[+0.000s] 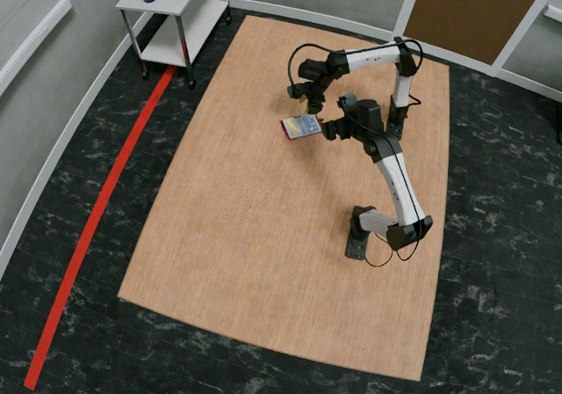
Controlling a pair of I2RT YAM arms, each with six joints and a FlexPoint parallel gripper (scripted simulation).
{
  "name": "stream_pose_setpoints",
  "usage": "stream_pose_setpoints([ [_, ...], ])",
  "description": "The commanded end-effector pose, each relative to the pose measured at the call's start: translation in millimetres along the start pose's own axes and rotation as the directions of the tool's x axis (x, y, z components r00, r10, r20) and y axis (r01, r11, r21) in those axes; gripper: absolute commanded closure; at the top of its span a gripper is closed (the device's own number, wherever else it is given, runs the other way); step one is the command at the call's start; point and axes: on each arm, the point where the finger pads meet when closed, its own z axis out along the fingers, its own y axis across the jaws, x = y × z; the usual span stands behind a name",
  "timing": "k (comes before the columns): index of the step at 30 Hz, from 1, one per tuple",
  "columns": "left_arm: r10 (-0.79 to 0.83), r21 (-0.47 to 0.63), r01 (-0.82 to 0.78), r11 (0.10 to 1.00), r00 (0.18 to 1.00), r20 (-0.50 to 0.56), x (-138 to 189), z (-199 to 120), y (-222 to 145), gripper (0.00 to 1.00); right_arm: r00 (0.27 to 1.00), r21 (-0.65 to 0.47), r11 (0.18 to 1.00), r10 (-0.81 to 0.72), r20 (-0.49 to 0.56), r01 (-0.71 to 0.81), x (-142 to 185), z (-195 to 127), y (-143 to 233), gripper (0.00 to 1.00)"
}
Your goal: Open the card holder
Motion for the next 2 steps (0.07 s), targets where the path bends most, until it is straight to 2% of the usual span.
stream_pose_setpoints([
  [1, -0.005, 0.005, 0.005, 1.000, 0.999, 0.046, -16.2, -9.0, 0.7, 0.00, 0.999, 0.012, 1.000, 0.000, 0.041, 0.000, -14.1, -13.0, -0.8, 0.39],
  [2, -0.005, 0.005, 0.005, 1.000, 0.999, 0.046, -16.2, -9.0, 0.7, 0.00, 0.999, 0.012, 1.000, 0.000, 0.041, 0.000, -14.1, -13.0, -0.8, 0.39],
])
